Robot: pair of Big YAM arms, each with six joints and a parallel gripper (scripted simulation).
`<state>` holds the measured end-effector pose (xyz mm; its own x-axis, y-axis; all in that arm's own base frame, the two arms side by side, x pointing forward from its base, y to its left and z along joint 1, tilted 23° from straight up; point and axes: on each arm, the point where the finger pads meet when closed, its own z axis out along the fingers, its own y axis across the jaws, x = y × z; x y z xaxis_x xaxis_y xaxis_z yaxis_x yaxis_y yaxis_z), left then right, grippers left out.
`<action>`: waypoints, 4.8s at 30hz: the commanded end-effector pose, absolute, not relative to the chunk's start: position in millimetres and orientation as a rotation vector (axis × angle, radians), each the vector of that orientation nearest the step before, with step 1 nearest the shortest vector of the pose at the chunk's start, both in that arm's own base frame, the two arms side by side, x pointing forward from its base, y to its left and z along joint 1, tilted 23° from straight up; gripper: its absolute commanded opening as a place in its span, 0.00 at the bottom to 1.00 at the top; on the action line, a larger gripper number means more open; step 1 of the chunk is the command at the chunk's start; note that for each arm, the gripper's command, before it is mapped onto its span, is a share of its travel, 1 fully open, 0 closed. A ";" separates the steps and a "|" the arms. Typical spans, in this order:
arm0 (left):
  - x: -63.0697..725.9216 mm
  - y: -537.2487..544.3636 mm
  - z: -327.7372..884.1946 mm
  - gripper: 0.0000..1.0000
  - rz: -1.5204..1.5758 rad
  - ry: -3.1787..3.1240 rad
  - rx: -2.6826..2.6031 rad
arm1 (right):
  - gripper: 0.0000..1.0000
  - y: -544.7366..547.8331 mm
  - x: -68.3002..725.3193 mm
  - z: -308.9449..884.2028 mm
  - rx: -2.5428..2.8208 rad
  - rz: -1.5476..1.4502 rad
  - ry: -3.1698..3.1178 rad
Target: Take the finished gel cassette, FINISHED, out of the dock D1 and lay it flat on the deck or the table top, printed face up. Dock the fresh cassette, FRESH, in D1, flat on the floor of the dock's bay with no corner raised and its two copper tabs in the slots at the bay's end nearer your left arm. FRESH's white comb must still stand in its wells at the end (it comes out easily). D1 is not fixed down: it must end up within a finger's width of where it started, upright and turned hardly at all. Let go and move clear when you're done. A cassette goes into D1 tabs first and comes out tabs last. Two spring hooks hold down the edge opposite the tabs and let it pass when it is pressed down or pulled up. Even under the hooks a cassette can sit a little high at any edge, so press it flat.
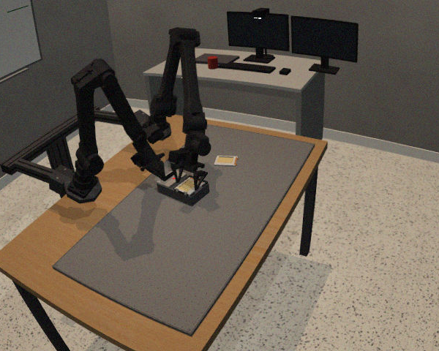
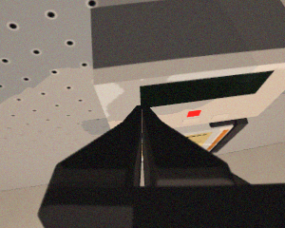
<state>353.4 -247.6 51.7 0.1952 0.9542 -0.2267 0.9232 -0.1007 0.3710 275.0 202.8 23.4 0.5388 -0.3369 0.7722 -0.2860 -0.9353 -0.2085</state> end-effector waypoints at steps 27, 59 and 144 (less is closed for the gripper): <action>368.5 -248.2 45.9 0.98 0.106 1.744 2.037 | 0.00 171.1 255.9 -28.5 -2.874 -1.289 0.504; 359.3 -249.9 49.2 0.00 0.102 1.738 2.043 | 0.00 171.1 255.9 -28.5 -2.874 -1.289 0.504; 356.5 -246.5 57.1 0.00 -0.026 1.661 2.004 | 0.00 171.1 255.9 -28.5 -2.874 -1.289 0.504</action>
